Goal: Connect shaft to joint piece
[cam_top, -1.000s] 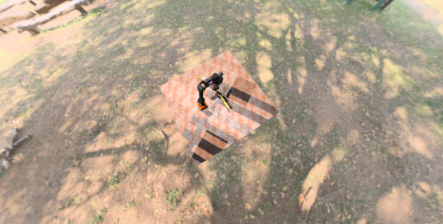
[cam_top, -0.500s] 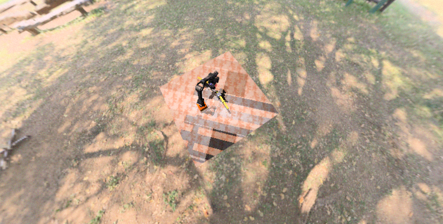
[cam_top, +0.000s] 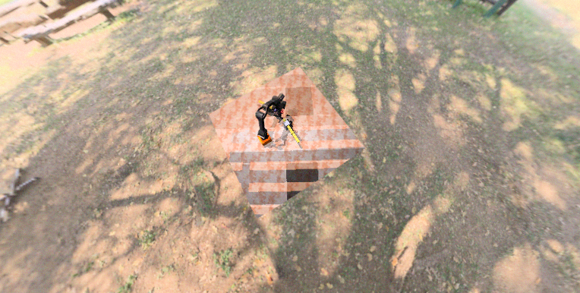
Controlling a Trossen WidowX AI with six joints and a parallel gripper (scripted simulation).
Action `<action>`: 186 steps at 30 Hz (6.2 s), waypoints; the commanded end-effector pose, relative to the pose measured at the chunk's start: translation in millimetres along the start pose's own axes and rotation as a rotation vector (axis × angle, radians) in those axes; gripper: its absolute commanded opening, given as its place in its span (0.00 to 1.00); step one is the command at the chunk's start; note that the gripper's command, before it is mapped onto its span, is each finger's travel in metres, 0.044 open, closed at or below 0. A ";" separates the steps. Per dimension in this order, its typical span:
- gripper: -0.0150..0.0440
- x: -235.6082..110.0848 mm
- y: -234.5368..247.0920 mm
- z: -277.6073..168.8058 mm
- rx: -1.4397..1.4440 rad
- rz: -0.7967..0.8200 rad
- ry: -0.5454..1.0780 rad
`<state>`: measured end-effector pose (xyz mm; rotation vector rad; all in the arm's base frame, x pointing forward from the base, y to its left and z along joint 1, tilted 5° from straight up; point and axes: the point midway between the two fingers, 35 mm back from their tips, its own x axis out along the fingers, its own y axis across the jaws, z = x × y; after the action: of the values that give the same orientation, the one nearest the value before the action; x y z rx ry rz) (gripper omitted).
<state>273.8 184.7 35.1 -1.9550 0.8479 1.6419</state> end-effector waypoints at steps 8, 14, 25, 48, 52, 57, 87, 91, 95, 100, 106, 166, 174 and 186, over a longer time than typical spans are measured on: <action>1.00 16.3 0.9 0.8 0.000 0.002 -0.003; 0.78 16.5 0.9 0.8 0.000 0.002 -0.003; 0.56 16.5 0.9 0.8 0.000 0.002 -0.003; 0.56 16.5 0.9 0.8 0.000 0.002 -0.003; 0.56 16.5 0.9 0.8 0.000 0.002 -0.003; 0.56 16.5 0.9 0.8 0.000 0.002 -0.003; 0.56 16.5 0.9 0.8 0.000 0.002 -0.003; 0.56 16.5 0.9 0.8 0.000 0.002 -0.003; 0.56 16.5 0.9 0.8 0.000 0.002 -0.003; 0.56 16.5 0.9 0.8 0.000 0.002 -0.003; 0.56 16.5 0.9 0.8 0.000 0.002 -0.003; 0.25 34.5 22.4 3.7 0.463 0.007 -0.387; 0.25 36.8 25.2 5.7 0.531 -0.007 -0.441; 0.25 37.1 25.5 6.4 0.543 -0.013 -0.454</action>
<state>255.5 164.7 -1.1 -1.1692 0.9601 1.5516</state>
